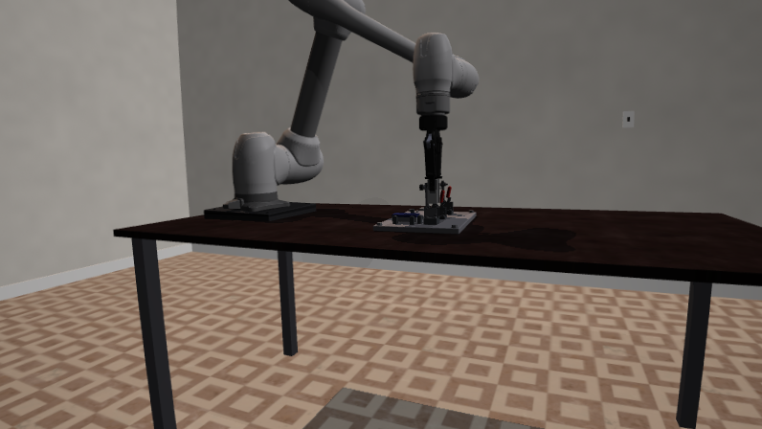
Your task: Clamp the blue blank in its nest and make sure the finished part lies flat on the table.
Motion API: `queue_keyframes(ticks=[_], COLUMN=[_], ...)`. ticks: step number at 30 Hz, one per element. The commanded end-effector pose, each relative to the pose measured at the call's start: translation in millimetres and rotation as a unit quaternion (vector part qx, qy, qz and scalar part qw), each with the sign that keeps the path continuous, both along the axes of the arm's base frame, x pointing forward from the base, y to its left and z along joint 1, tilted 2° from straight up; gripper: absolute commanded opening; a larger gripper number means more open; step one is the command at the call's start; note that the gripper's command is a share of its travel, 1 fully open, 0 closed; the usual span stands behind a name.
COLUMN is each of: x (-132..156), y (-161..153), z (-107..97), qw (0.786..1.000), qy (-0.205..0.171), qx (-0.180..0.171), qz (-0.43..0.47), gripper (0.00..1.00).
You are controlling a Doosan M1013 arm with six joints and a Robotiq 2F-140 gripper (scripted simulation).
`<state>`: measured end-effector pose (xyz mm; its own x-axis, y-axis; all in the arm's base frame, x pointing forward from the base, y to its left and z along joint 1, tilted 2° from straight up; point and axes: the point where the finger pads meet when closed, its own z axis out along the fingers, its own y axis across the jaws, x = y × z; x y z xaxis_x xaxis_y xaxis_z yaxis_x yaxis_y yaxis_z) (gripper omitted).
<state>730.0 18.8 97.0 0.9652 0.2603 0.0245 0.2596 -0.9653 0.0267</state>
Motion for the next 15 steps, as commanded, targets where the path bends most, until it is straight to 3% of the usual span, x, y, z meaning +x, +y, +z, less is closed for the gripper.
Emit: queue_keyframes(ticks=[1, 15], x=[0.5, 4.3], y=[0.1, 1.2], z=[0.1, 0.4], qw=[1.0, 1.0], qy=[0.0, 0.0], qx=[0.0, 0.0], qz=[0.0, 0.0], gripper=[0.0, 0.0])
